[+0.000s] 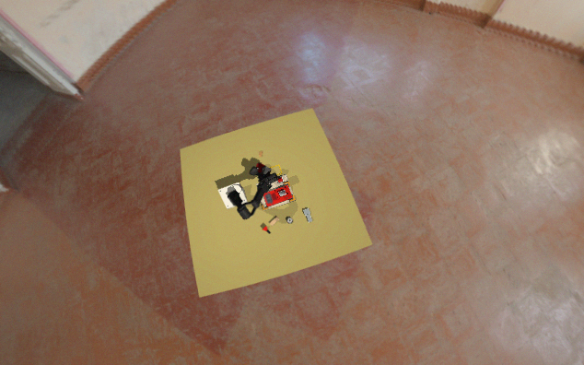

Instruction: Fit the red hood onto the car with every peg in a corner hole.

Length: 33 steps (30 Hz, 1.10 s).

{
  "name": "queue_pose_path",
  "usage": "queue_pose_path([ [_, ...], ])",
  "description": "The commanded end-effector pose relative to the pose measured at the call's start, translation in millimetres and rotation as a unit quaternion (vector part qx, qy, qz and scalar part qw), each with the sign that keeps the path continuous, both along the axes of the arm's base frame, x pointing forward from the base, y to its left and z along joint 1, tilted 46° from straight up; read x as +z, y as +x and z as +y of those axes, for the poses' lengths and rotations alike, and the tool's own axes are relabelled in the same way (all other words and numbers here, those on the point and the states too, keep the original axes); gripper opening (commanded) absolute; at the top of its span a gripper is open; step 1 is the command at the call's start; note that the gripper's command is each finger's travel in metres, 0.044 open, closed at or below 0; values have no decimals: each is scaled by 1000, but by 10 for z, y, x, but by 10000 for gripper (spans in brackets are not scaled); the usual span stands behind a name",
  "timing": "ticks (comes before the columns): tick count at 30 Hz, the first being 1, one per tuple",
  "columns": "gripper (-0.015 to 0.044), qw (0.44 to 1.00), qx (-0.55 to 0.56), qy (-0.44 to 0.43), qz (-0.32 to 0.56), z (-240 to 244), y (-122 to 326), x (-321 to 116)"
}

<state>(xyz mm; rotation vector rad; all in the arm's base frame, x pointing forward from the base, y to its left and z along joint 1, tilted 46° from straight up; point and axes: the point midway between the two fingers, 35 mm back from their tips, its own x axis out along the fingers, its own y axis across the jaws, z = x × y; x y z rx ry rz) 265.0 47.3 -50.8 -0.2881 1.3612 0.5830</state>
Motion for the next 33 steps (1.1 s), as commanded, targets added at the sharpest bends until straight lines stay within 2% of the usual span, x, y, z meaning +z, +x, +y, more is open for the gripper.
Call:
queue_pose_path([
  [1, 0, 999, -42, 4, 9, 0, 4, 0],
  [15, 0, 973, -224, 23, 51, 0, 4, -1],
  [33, 0, 902, -420, 42, 96, -3, 3, -3],
])
